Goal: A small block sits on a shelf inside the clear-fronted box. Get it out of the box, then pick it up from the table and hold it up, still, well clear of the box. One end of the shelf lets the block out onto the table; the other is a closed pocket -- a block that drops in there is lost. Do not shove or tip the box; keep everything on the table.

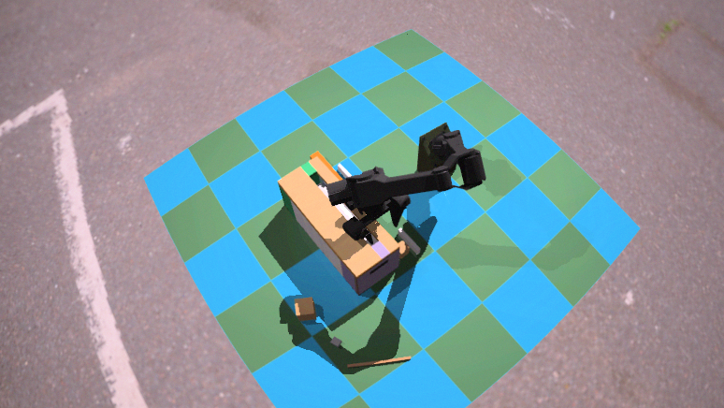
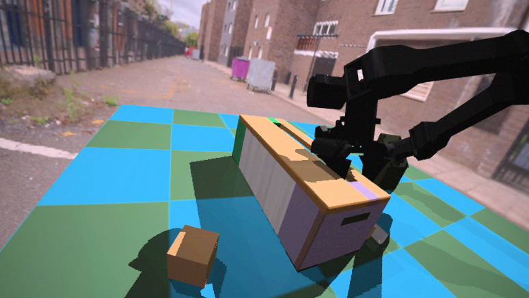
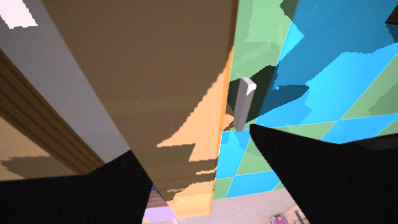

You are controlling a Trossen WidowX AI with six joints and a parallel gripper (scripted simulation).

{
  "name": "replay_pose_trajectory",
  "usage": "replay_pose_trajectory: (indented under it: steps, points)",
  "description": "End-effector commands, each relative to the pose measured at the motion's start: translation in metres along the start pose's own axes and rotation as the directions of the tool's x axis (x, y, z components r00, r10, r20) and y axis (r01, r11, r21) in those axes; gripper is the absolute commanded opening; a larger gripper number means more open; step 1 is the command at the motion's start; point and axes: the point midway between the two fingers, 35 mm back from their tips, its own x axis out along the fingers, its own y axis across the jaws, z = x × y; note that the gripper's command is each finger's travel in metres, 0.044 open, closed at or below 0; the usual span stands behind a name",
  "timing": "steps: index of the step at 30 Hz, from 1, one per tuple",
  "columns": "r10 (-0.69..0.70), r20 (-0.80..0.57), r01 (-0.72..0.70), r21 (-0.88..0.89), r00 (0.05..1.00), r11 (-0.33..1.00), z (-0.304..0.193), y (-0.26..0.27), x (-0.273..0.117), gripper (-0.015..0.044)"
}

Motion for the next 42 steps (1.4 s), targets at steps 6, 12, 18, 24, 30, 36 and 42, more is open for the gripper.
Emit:
replay_pose_trajectory:
  steps: [6, 12, 18, 24, 30, 36, 42]
  points:
    - [0.002, 0.007, -0.002, 0.001, 1.000, 1.000, -0.013, 0.002, -0.035, 0.0400]
    - [-0.001, 0.003, 0.001, 0.001, 1.000, 1.000, -0.021, 0.000, -0.061, 0.0400]
    - [0.020, 0.017, -0.020, 0.036, 1.000, 0.999, -0.021, 0.000, -0.058, 0.0348]
    - [0.096, 0.110, -0.131, 0.376, 0.989, 0.918, -0.036, -0.012, -0.058, 0.0285]
    - [0.194, 0.183, -0.267, 0.671, 0.964, 0.692, -0.048, -0.025, -0.057, 0.0285]
    - [0.280, 0.218, -0.335, 0.802, 0.935, 0.494, -0.057, -0.033, -0.057, 0.0285]
    - [0.342, 0.232, -0.347, 0.879, 0.911, 0.328, -0.063, -0.039, -0.057, 0.0285]
